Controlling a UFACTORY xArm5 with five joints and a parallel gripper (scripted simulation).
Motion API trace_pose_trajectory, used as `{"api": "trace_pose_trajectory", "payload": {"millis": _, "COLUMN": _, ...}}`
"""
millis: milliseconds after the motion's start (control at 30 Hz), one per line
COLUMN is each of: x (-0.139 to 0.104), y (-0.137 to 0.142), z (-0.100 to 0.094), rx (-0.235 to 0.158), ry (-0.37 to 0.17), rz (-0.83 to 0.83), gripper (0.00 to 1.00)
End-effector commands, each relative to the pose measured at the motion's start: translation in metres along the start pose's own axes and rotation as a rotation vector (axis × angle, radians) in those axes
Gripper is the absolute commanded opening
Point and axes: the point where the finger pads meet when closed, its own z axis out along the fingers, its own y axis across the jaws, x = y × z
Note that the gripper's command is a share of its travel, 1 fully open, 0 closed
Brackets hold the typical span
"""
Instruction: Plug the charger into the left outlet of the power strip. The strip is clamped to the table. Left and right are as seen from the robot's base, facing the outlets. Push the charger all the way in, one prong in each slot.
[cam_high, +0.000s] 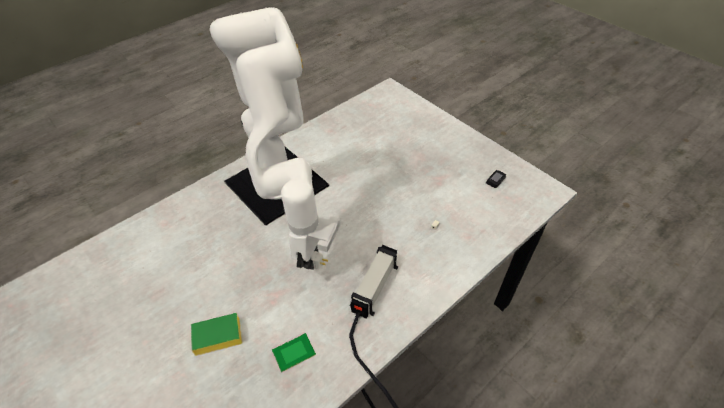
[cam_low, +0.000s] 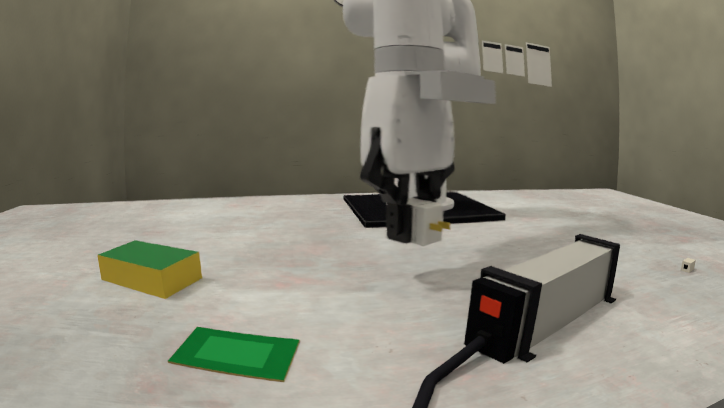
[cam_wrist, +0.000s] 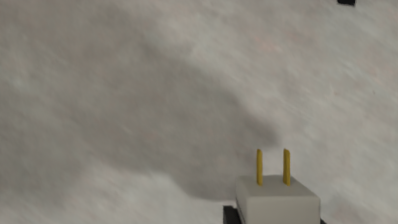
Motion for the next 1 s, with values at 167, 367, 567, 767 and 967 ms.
{"api": "trace_pose_trajectory", "payload": {"millis": 167, "x": 0.073, "y": -0.054, "z": 0.000, "rx": -0.007, "ry": 0.007, "rz": 0.136, "gripper": 0.00}}
{"api": "trace_pose_trajectory", "payload": {"millis": 367, "x": 0.073, "y": -0.054, "z": 0.000, "rx": -0.007, "ry": 0.007, "rz": 0.136, "gripper": 0.00}}
{"api": "trace_pose_trajectory", "payload": {"millis": 567, "x": 0.073, "y": -0.054, "z": 0.001, "rx": -0.007, "ry": 0.007, "rz": 0.136, "gripper": 0.00}}
{"api": "trace_pose_trajectory", "payload": {"millis": 767, "x": 0.073, "y": -0.054, "z": 0.004, "rx": -0.007, "ry": 0.007, "rz": 0.136, "gripper": 0.00}}
{"api": "trace_pose_trajectory", "payload": {"millis": 967, "x": 0.073, "y": -0.054, "z": 0.009, "rx": -0.007, "ry": 0.007, "rz": 0.136, "gripper": 0.00}}
